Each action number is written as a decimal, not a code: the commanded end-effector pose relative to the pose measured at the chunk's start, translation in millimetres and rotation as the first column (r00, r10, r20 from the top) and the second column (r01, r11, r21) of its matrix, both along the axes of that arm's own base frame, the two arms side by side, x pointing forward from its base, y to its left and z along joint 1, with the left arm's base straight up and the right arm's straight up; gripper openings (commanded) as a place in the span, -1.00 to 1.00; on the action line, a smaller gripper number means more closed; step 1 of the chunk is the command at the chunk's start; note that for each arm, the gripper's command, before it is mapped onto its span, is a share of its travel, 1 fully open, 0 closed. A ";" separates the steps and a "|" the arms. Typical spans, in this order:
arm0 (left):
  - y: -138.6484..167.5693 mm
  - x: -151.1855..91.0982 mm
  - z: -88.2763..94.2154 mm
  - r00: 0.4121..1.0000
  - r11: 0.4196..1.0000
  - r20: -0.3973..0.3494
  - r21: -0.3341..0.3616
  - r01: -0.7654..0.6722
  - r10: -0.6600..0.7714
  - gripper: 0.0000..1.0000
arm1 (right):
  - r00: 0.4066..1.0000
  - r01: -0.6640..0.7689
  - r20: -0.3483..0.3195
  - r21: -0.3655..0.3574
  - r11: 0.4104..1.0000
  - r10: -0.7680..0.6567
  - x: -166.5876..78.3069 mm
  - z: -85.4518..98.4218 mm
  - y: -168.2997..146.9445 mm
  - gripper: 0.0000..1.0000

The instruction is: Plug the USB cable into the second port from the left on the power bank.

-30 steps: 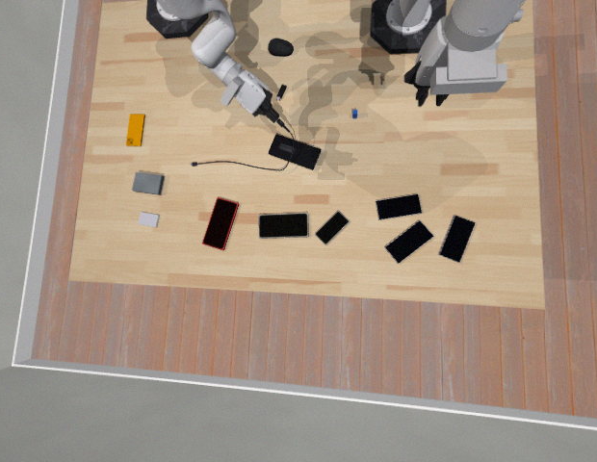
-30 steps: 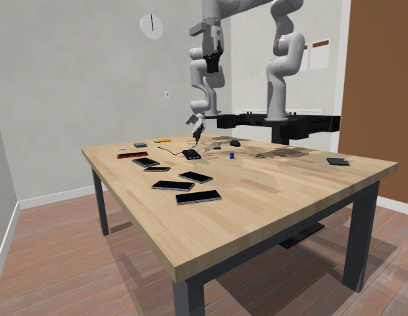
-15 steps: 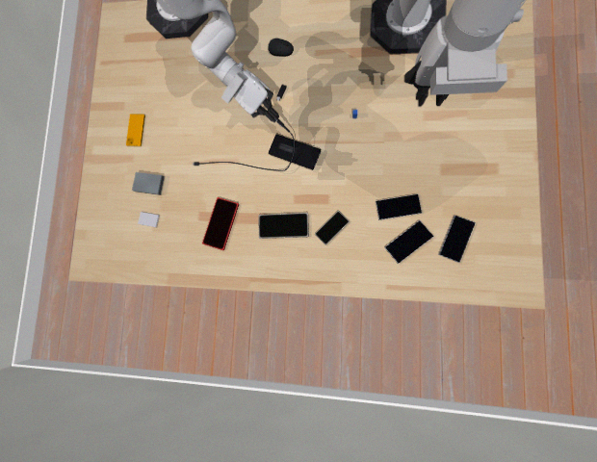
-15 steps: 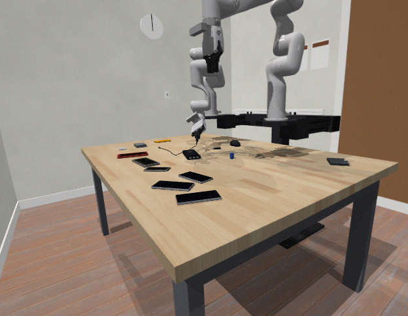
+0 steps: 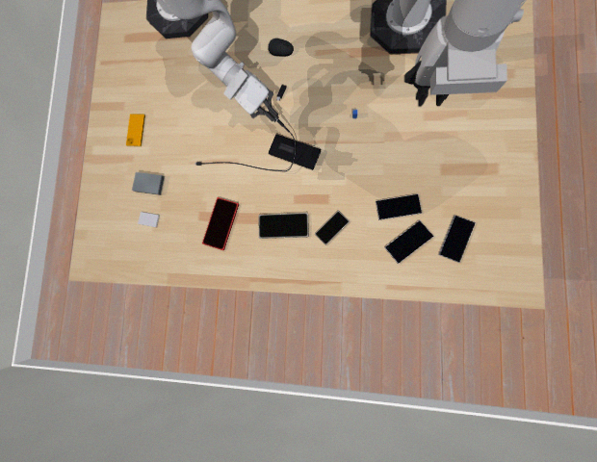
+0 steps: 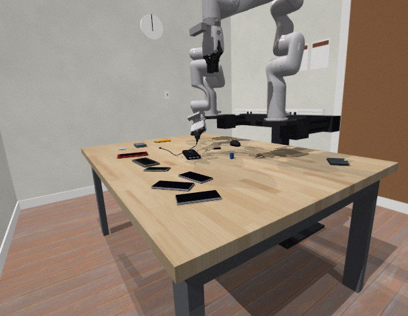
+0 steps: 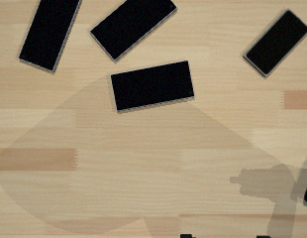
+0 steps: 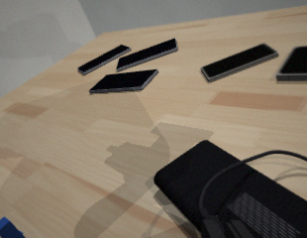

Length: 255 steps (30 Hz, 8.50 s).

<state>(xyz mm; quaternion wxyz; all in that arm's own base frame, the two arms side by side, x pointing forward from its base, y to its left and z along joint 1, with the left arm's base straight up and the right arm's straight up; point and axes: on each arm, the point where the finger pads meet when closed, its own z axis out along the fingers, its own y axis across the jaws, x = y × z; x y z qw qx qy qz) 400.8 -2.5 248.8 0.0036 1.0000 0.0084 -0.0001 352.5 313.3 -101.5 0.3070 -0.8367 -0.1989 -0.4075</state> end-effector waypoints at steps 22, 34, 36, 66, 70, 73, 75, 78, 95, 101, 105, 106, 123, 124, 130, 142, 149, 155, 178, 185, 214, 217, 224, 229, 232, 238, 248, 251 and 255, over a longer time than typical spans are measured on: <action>0.0 1.1 1.9 1.000 1.000 0.005 0.000 0.000 0.000 -0.38 | 0.957 -0.141 0.220 -0.212 0.967 0.188 1.0 1.2 0.7 -1.00; 0.0 1.1 1.9 1.000 1.000 0.005 0.000 0.000 0.000 -0.38 | 0.895 -0.195 0.321 -0.345 0.918 0.310 1.0 1.2 0.7 -1.00; 0.0 1.1 1.9 1.000 1.000 0.005 0.000 0.000 0.000 -0.38 | 0.894 -0.195 0.321 -0.345 0.918 0.311 1.0 1.2 0.7 -1.00; 0.0 1.1 1.9 1.000 1.000 0.005 0.000 0.000 0.000 -0.38 | 0.670 -0.226 0.452 -0.633 0.741 0.590 1.0 1.2 0.7 -1.00; 0.0 1.1 1.9 1.000 1.000 0.005 0.000 0.000 0.000 -0.38 | 0.644 -0.222 0.456 -0.657 0.721 0.614 1.0 1.2 0.7 -1.00; 0.0 1.1 1.9 1.000 1.000 0.005 0.000 0.000 0.000 -0.38 | 0.622 -0.218 0.459 -0.677 0.703 0.635 1.0 1.2 0.7 -1.00; 0.0 1.1 1.9 1.000 1.000 0.005 0.000 0.000 0.000 -0.38 | 0.597 -0.212 0.461 -0.699 0.683 0.657 1.0 1.2 0.7 -1.00; 0.0 1.1 1.9 1.000 1.000 0.005 0.000 0.000 0.000 -0.38 | 0.570 -0.205 0.462 -0.721 0.662 0.680 1.0 1.2 0.7 -1.00; 0.0 1.1 1.9 1.000 1.000 0.005 0.000 0.000 0.000 -0.38 | 0.397 -0.141 0.438 -0.839 0.525 0.807 1.0 1.2 0.7 -1.00; 0.0 1.1 1.9 1.000 1.000 0.005 0.000 0.000 0.000 -0.38 | 0.326 -0.105 0.415 -0.877 0.469 0.849 1.0 1.2 0.7 -1.00; 0.0 1.1 1.9 1.000 1.000 0.005 0.000 0.000 0.000 -0.38 | 0.311 -0.097 0.409 -0.884 0.457 0.858 1.0 1.2 0.7 -1.00; 0.0 1.1 1.9 1.000 1.000 0.005 0.000 0.000 0.000 -0.38 | 0.300 -0.091 0.405 -0.889 0.448 0.864 1.0 1.2 0.7 -1.00; 0.0 1.1 1.9 1.000 1.000 0.005 0.000 0.000 0.000 -0.38 | 0.122 0.026 0.308 -0.951 0.308 0.943 1.0 1.2 0.7 -1.00; 0.0 1.1 1.9 1.000 1.000 0.005 0.000 0.000 0.000 -0.38 | 0.109 0.036 0.299 -0.954 0.297 0.948 1.0 1.2 0.7 -1.00; 0.0 1.1 1.9 1.000 1.000 0.005 0.000 0.000 0.000 -0.38 | 0.043 0.089 0.249 -0.965 0.245 0.967 1.0 1.2 0.7 -1.00; 1.2 0.6 2.2 1.000 1.000 0.005 0.002 0.008 -0.008 -0.38 | 0.039 0.092 0.246 -0.966 0.242 0.968 1.0 1.2 0.7 -1.00; 1.6 0.4 2.4 1.000 1.000 0.004 0.003 0.008 -0.008 -0.35 | 0.038 0.093 0.246 -0.966 0.241 0.969 1.0 1.2 0.7 -1.00; 1.6 0.4 2.4 1.000 1.000 0.004 0.003 0.008 -0.008 -0.35 | 0.038 0.093 0.246 -0.966 0.241 0.969 1.0 1.2 0.7 -1.00; -114.5 12.5 -74.9 0.981 0.965 -0.164 -0.222 -0.137 0.101 -0.35 | 0.038 0.093 0.246 -0.966 0.241 0.969 1.0 1.2 0.7 -1.00; -156.5 10.8 -103.4 0.958 0.936 -0.243 -0.274 -0.219 0.153 -0.35 | 0.038 0.093 0.246 -0.966 0.241 0.969 1.0 1.2 0.7 -1.00; -286.6 -33.8 -223.8 0.732 0.776 -0.563 -0.231 -0.586 0.385 -0.35 | 0.038 0.093 0.246 -0.966 0.241 0.969 1.0 1.2 0.7 -1.00; -299.0 -41.7 -239.7 0.689 0.750 -0.592 -0.203 -0.630 0.418 -0.35 | 0.038 0.093 0.246 -0.966 0.241 0.969 1.0 1.2 0.7 -1.00; -316.7 -58.0 -268.0 0.609 0.702 -0.634 -0.142 -0.698 0.476 -0.35 | 0.038 0.093 0.246 -0.966 0.241 0.969 1.0 1.2 0.7 -1.00; -330.0 -77.7 -297.6 0.521 0.651 -0.665 -0.069 -0.756 0.535 -0.35 | 0.038 0.093 0.246 -0.966 0.241 0.969 1.0 1.2 0.7 -1.00; -337.1 -86.8 -313.4 0.471 0.617 -0.674 -0.029 -0.787 0.569 -0.35 | 0.038 0.093 0.246 -0.966 0.241 0.969 1.0 1.2 0.7 -1.00; -338.6 -87.9 -315.8 0.460 0.608 -0.675 -0.022 -0.794 0.577 -0.35 | 0.038 0.093 0.246 -0.966 0.241 0.969 1.0 1.2 0.7 -1.00; -337.7 -91.3 -318.0 0.456 0.609 -0.675 -0.014 -0.793 0.579 -0.35 | 0.038 0.093 0.246 -0.966 0.241 0.969 1.0 1.2 0.7 -1.00; -340.7 -94.1 -322.5 0.456 0.609 -0.675 -0.012 -0.793 0.580 -0.35 | 0.038 0.093 0.246 -0.966 0.241 0.969 1.0 1.2 0.7 -1.00; -342.6 -95.1 -324.9 0.455 0.608 -0.675 -0.012 -0.794 0.580 -0.35 | 0.038 0.093 0.246 -0.966 0.241 0.969 1.0 1.2 0.7 -1.00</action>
